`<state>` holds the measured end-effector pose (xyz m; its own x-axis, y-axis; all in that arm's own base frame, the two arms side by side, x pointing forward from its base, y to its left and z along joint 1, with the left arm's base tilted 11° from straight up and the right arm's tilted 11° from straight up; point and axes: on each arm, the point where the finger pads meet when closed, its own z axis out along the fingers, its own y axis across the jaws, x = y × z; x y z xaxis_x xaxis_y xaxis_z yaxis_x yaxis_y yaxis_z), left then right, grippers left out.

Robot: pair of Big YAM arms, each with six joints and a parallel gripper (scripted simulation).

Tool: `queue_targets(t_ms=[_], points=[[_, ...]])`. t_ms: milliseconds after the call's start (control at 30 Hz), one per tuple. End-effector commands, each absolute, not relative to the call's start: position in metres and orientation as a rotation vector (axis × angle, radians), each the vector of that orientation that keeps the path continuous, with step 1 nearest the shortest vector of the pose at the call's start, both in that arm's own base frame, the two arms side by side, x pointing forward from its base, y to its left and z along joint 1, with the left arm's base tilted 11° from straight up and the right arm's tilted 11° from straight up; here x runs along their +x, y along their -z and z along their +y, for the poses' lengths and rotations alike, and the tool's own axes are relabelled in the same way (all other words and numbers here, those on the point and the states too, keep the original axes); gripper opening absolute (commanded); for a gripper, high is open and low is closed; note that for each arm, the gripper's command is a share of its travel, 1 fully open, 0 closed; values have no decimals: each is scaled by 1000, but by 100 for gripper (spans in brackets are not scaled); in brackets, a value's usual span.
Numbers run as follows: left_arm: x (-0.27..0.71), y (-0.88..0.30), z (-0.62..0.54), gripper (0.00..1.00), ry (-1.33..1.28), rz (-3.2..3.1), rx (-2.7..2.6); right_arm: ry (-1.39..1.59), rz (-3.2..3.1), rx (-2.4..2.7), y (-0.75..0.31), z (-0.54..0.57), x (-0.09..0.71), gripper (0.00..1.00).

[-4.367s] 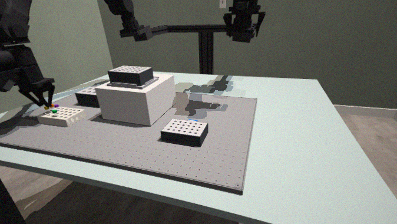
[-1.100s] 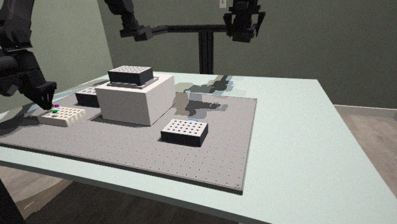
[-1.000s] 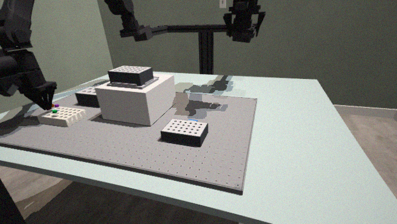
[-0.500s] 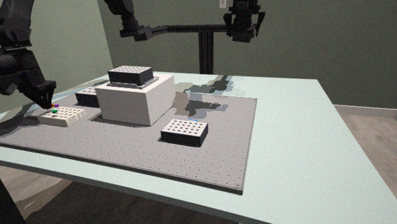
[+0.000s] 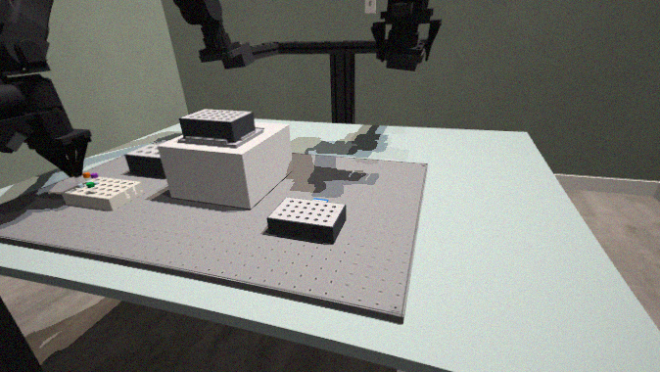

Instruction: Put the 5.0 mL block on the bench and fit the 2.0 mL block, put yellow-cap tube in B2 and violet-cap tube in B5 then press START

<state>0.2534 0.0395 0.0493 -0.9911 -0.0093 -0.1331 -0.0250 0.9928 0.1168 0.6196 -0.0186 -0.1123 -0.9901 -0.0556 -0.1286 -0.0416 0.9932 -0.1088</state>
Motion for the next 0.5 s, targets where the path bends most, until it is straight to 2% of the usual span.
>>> queue_targets(t_ms=[0, 467], points=[[268, -64, 45, 100, -180, 2954, -77, 150, 2957, -75, 79, -7, 634, 9], [268, -64, 45, 100, -181, 2953, -78, 156, 2953, -33, 70, -25, 635, 9]])
